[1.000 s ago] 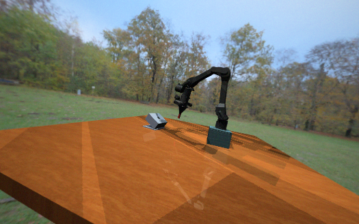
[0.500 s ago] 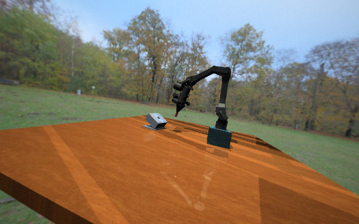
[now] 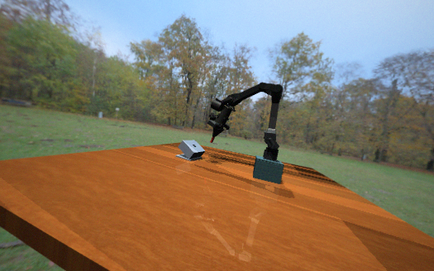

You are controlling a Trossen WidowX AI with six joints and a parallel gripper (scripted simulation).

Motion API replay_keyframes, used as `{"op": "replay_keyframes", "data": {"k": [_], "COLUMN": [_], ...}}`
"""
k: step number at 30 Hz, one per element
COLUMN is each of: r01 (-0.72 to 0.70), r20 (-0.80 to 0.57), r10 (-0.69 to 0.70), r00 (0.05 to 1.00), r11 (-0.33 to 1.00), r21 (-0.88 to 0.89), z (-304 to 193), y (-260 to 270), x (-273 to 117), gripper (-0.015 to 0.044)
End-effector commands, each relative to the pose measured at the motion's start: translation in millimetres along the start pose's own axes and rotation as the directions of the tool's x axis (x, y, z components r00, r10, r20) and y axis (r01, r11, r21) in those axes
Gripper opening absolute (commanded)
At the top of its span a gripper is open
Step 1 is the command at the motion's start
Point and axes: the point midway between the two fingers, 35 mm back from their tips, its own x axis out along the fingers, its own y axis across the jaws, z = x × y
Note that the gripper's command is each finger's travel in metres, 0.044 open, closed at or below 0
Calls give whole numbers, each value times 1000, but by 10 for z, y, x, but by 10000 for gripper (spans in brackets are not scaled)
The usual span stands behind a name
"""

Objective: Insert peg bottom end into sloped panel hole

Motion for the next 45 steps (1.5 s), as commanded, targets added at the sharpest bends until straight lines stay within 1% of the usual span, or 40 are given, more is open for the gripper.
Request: {"op": "replay_keyframes", "data": {"k": [1, 28, 45], "r01": [-3, -50, -55], "r20": [33, 160, 172], "r10": [3, 60, 67], "r00": [999, 985, 983], "r11": [1000, 996, 996], "r21": [-2, -67, -73], "z": [55, 227, 300], "y": [54, 530, 595], "x": [-58, -224, -8], "gripper": [0, 0, 0]}}
